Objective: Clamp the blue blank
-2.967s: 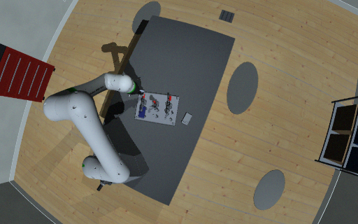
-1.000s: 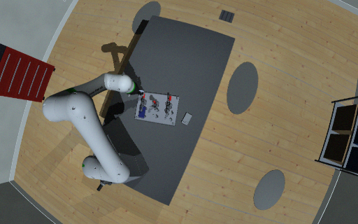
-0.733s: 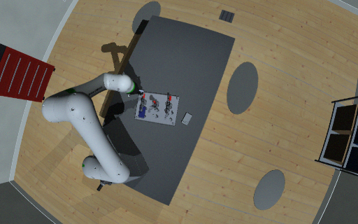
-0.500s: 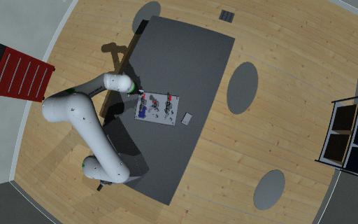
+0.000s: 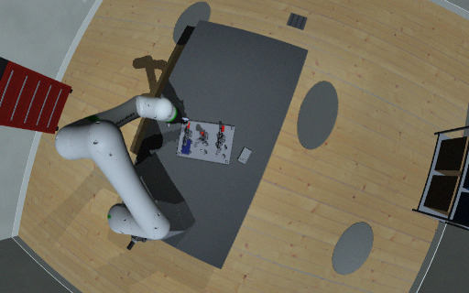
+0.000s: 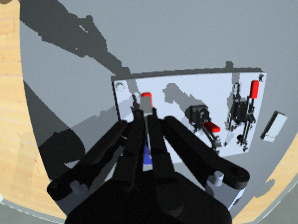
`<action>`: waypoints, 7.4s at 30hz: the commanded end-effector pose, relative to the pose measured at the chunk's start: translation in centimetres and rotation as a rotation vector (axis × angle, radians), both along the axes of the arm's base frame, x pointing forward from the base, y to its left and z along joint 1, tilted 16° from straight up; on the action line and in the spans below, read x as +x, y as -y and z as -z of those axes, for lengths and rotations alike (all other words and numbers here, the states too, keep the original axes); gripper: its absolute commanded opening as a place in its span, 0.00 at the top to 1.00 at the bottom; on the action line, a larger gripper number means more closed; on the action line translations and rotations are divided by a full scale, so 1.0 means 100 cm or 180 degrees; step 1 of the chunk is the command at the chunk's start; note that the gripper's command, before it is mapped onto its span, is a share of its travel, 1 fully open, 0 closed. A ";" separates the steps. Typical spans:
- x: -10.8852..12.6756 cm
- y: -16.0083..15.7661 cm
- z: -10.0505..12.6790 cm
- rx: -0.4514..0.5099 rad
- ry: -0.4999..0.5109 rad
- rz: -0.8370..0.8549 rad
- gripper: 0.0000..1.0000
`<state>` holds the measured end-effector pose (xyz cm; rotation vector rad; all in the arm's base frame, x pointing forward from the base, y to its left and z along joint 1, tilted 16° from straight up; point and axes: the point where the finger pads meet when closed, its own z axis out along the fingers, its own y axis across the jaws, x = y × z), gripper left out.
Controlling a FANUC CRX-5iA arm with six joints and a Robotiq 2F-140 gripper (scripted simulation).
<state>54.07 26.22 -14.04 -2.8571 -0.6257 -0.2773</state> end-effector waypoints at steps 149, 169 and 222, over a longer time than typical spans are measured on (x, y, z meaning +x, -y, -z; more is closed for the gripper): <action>0.003 -0.004 0.018 0.0000 0.0001 0.0000 1.00; 0.003 -0.005 0.021 0.0000 0.0001 0.0000 1.00; 0.004 -0.006 0.026 0.0000 0.0001 0.0000 1.00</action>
